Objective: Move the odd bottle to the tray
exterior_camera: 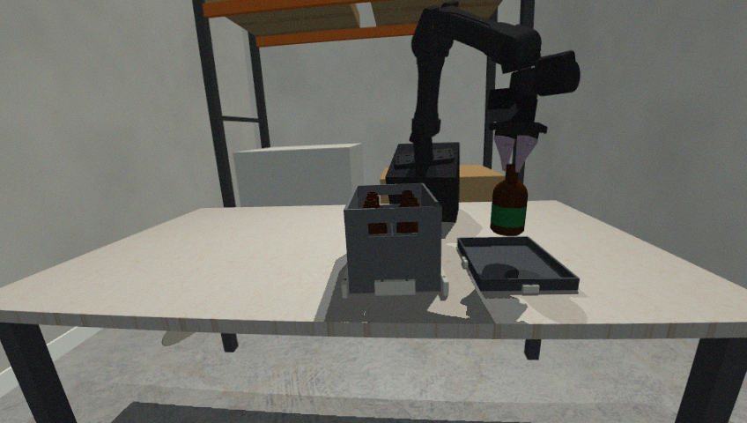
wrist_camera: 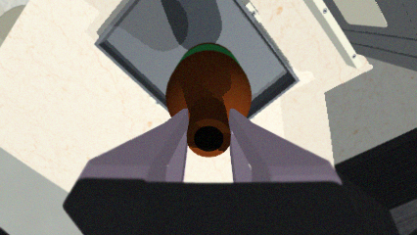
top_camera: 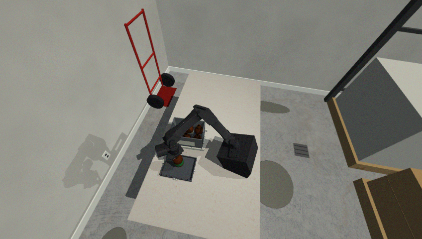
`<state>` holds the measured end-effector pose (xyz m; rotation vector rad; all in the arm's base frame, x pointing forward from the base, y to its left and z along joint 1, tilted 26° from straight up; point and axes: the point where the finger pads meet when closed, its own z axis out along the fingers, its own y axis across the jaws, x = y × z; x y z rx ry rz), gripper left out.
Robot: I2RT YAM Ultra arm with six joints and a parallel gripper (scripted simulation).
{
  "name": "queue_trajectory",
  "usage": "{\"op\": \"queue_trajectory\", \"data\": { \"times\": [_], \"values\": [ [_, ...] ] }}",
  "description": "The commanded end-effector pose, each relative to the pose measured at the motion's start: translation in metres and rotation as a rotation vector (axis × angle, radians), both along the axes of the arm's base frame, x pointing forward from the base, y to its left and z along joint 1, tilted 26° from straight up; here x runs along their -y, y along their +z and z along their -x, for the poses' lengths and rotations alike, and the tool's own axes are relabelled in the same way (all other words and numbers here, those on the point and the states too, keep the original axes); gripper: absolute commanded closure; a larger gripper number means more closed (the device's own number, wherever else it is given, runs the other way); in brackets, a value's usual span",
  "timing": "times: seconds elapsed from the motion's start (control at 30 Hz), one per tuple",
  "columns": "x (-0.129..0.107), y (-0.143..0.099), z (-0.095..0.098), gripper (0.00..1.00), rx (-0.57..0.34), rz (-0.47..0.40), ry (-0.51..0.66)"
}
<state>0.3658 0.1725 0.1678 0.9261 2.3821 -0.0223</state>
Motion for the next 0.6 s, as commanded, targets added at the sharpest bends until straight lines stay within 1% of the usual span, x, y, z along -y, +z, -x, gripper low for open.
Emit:
{"op": "queue_trajectory", "data": {
  "times": [0.0, 0.1, 0.13, 0.17, 0.23, 0.3, 0.37, 0.4, 0.43, 0.47, 0.57],
  "values": [
    [0.0, -0.01, -0.01, 1.0, 0.02, 0.005, 0.006],
    [-0.001, -0.006, -0.011, 1.0, 0.045, -0.014, 0.014],
    [-0.003, -0.008, -0.013, 1.0, 0.046, -0.014, 0.017],
    [-0.005, -0.006, -0.019, 1.0, 0.058, -0.023, 0.015],
    [0.002, -0.021, -0.017, 1.0, 0.034, -0.005, 0.007],
    [0.003, -0.031, -0.019, 1.0, 0.022, 0.004, 0.007],
    [0.003, -0.031, -0.019, 1.0, 0.022, 0.004, 0.007],
    [-0.01, -0.005, -0.024, 1.0, 0.084, -0.041, 0.025],
    [-0.009, -0.009, -0.024, 1.0, 0.078, -0.037, 0.025],
    [-0.004, -0.019, -0.02, 1.0, 0.058, -0.022, 0.023],
    [0.002, -0.037, -0.023, 1.0, 0.028, -0.001, 0.01]
  ]
}}
